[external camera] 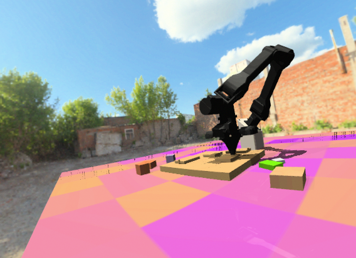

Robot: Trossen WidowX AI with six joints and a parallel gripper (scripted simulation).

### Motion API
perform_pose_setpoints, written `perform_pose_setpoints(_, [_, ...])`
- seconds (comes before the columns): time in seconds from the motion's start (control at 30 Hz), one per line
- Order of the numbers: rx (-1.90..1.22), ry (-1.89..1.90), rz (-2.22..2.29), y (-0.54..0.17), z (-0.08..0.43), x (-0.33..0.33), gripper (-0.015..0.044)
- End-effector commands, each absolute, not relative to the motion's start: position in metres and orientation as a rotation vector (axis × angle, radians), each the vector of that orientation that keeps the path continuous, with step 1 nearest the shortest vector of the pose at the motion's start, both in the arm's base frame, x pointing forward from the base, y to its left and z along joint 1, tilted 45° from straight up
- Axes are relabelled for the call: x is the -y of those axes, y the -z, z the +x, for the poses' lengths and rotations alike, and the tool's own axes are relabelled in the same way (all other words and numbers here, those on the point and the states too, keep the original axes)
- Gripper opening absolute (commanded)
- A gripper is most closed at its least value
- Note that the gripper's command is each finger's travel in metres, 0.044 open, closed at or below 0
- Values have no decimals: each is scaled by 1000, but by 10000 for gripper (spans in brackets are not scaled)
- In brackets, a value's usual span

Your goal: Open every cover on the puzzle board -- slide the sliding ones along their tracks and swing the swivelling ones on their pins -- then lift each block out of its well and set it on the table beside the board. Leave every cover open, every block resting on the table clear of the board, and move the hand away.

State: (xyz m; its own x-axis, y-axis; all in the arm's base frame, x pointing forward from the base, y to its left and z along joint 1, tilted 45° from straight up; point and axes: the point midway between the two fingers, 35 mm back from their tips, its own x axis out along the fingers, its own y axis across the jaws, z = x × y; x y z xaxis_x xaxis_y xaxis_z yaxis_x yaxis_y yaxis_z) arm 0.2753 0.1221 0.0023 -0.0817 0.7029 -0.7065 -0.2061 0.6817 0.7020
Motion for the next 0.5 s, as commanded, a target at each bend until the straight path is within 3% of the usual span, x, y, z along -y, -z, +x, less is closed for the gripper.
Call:
perform_pose_setpoints(0.0, [-1465,-797,442,-4,280,-124,0])
perform_pose_setpoints(0.47, [-1464,-797,441,-5,294,-126,0])
